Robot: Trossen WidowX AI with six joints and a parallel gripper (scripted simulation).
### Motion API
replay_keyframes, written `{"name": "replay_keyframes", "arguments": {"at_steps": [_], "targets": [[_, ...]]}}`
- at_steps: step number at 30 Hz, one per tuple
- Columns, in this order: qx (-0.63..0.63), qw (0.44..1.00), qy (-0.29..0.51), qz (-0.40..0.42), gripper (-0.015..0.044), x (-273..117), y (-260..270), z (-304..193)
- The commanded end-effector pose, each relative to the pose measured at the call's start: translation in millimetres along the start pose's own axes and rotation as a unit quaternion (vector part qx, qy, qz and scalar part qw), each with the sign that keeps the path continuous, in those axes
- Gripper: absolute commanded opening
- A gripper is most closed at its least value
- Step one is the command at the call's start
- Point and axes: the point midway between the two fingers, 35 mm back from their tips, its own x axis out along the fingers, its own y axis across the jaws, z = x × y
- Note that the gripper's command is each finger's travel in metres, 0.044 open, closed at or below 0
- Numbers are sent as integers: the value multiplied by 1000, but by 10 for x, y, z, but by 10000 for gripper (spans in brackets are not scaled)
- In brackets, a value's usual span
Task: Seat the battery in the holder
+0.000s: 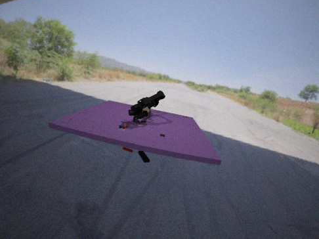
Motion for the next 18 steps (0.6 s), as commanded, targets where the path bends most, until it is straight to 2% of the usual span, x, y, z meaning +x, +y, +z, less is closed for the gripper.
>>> {"name": "replay_keyframes", "arguments": {"at_steps": [1,18], "targets": [[2,1000,1,-1,78,-13,-13,26],[2,1000,2,2,78,-49,-13,113]]}}
